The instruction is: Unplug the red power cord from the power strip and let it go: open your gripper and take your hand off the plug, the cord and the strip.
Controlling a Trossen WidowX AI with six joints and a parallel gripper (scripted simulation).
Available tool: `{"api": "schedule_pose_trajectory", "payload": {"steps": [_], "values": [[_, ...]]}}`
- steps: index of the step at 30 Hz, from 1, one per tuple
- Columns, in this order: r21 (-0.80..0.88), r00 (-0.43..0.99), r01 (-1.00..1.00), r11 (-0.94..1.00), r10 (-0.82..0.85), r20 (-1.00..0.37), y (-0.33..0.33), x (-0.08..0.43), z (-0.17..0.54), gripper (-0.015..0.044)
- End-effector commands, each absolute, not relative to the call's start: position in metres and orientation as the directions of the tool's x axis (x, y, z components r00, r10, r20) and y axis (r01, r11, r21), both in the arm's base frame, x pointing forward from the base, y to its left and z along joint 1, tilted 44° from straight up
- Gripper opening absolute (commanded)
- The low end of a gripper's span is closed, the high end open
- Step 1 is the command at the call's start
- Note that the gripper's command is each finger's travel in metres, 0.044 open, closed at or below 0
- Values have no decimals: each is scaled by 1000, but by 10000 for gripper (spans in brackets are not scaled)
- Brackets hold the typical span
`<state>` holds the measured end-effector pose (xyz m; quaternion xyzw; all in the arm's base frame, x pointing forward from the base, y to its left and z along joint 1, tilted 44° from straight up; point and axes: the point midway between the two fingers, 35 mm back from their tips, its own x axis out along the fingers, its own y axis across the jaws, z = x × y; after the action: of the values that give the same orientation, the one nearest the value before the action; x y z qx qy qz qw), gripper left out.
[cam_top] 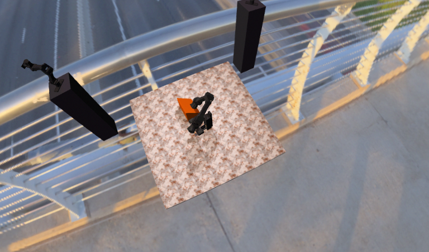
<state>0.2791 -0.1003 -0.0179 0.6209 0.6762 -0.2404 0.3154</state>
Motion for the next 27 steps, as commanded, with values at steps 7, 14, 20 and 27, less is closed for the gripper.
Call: {"api": "schedule_pose_trajectory", "payload": {"steps": [7, 14, 20, 27], "values": [[70, -22, 992, 105, 689, -724, -93, 278, -8, 160], [70, -22, 992, 105, 689, -724, -88, 278, -13, 160], [70, -27, 991, 114, 687, -726, -87, 278, -15, 134], [70, -27, 991, 114, 687, -726, -87, 278, -15, 87]]}}
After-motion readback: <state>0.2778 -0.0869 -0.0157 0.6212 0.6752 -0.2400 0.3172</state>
